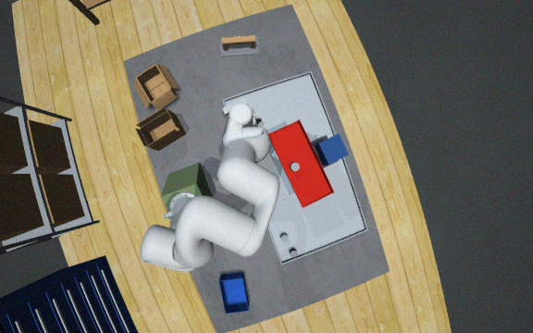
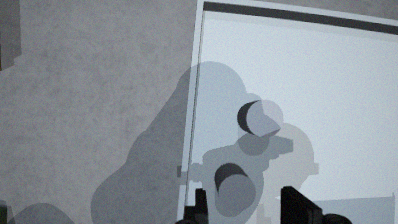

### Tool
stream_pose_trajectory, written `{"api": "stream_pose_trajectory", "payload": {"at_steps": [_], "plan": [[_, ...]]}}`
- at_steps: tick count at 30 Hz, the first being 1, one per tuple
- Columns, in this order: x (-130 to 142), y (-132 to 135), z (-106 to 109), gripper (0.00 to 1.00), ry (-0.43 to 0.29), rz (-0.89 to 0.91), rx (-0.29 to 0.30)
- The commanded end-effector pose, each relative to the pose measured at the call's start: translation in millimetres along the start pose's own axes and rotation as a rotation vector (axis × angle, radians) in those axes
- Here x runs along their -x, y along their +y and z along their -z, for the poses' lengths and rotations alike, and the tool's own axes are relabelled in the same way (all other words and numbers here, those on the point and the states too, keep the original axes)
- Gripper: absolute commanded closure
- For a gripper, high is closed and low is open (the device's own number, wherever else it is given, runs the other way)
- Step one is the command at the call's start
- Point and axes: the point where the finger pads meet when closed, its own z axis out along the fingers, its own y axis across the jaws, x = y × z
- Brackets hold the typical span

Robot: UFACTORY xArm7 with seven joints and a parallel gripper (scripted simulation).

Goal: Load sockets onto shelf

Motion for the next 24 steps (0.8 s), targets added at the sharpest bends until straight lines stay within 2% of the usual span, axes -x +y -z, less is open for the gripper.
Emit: {"api": "stream_pose_trajectory", "payload": {"at_steps": [1, 7, 18, 24], "plan": [[-2, 1, -6, 0.39, 0.003, 0.000, 0.003], [-2, 2, -22, 0.39, 0.003, 0.000, 0.003], [-2, 2, -25, 0.39, 0.003, 0.000, 0.003], [-2, 2, -39, 0.39, 0.003, 0.000, 0.003]]}}
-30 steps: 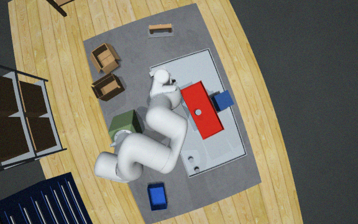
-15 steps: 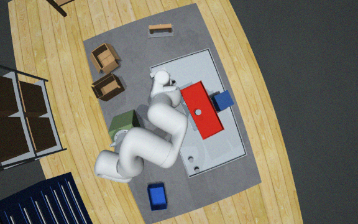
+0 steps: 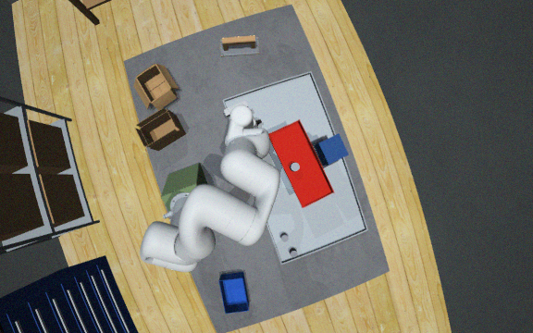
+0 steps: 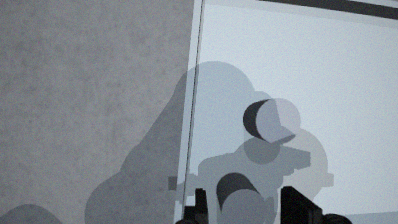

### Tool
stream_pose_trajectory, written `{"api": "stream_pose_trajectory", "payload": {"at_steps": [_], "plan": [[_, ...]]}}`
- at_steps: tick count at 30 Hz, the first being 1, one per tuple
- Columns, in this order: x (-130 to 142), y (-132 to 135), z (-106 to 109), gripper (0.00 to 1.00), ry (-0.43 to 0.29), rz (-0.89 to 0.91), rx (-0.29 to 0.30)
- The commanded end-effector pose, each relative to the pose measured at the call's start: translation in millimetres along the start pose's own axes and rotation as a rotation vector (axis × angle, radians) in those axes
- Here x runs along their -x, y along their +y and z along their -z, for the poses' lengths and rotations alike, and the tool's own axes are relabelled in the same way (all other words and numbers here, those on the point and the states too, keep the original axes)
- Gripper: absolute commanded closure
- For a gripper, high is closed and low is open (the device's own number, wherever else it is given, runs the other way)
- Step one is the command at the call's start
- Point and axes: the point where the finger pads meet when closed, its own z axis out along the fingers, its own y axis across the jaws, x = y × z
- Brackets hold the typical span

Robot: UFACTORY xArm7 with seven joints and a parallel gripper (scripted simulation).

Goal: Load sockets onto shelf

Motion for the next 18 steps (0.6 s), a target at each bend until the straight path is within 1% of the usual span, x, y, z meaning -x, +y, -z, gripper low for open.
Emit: {"api": "stream_pose_trajectory", "payload": {"at_steps": [1, 18], "plan": [[-1.2, 1.0, -9.8, 0.39, 0.002, 0.000, 0.002], [-1.8, 1.6, -14.5, 0.39, 0.002, 0.000, 0.002]]}}
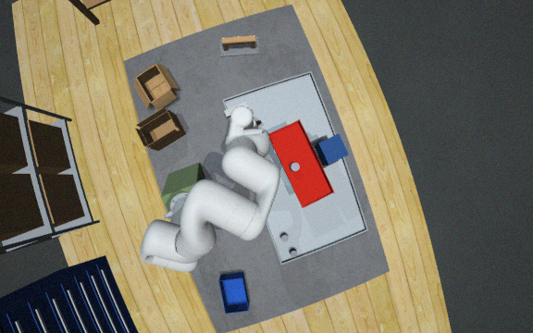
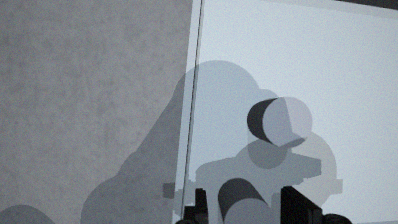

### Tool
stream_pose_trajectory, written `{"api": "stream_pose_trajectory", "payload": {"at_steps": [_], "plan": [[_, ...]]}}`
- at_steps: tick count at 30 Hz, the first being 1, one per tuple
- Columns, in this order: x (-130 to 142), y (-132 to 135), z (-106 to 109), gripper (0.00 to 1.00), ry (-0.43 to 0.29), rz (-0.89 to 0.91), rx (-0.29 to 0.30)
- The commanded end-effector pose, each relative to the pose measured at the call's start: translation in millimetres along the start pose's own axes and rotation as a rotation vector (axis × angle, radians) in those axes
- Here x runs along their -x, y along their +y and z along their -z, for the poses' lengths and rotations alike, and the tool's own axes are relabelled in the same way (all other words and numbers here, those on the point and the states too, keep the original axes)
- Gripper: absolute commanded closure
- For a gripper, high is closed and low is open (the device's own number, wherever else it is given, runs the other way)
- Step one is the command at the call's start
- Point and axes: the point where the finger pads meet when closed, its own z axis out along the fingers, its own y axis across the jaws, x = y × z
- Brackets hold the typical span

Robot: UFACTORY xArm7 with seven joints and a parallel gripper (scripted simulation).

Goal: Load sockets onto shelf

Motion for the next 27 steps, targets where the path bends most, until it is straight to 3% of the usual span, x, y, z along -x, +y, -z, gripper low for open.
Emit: {"api": "stream_pose_trajectory", "payload": {"at_steps": [1, 2, 3, 27], "plan": [[-1.6, 1.4, 0.4, 0.39, 0.003, 0.000, 0.003], [-1.6, 1.4, 0.4, 0.39, 0.003, 0.000, 0.003], [-1.6, 1.4, 0.4, 1.00, 0.003, 0.000, 0.003], [-1.6, 1.4, 0.4, 1.00, 0.003, 0.000, 0.003]]}}
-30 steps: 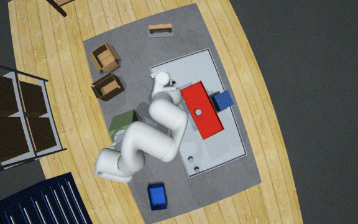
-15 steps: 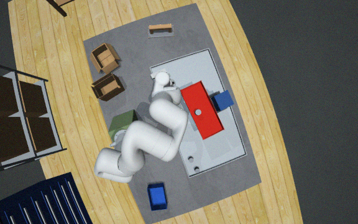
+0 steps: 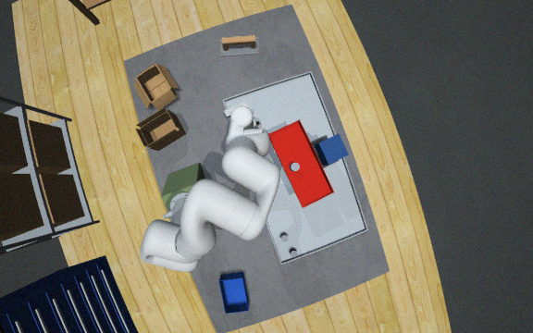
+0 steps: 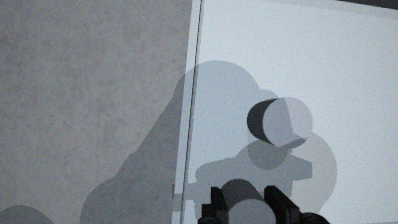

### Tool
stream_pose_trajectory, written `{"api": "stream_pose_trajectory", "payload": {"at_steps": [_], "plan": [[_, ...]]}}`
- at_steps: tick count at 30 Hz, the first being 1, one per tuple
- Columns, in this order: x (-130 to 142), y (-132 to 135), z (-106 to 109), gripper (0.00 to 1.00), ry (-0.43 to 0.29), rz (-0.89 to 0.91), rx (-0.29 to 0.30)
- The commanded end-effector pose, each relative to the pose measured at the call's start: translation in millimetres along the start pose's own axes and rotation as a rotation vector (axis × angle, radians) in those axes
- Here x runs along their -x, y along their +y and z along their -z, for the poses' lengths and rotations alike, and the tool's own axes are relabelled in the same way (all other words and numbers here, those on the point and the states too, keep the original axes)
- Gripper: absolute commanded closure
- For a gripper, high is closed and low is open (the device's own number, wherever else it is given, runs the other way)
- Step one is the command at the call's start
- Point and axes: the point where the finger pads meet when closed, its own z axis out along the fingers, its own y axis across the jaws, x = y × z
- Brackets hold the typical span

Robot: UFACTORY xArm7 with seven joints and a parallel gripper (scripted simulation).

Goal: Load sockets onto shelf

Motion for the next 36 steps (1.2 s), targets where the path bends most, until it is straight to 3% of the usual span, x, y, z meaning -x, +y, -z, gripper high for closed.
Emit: {"api": "stream_pose_trajectory", "payload": {"at_steps": [1, 23, 36], "plan": [[-1, 1, 1, 1.00, 0.003, 0.000, 0.003], [-1, 1, 2, 1.00, 0.003, 0.000, 0.003], [-1, 1, 29, 1.00, 0.003, 0.000, 0.003]]}}
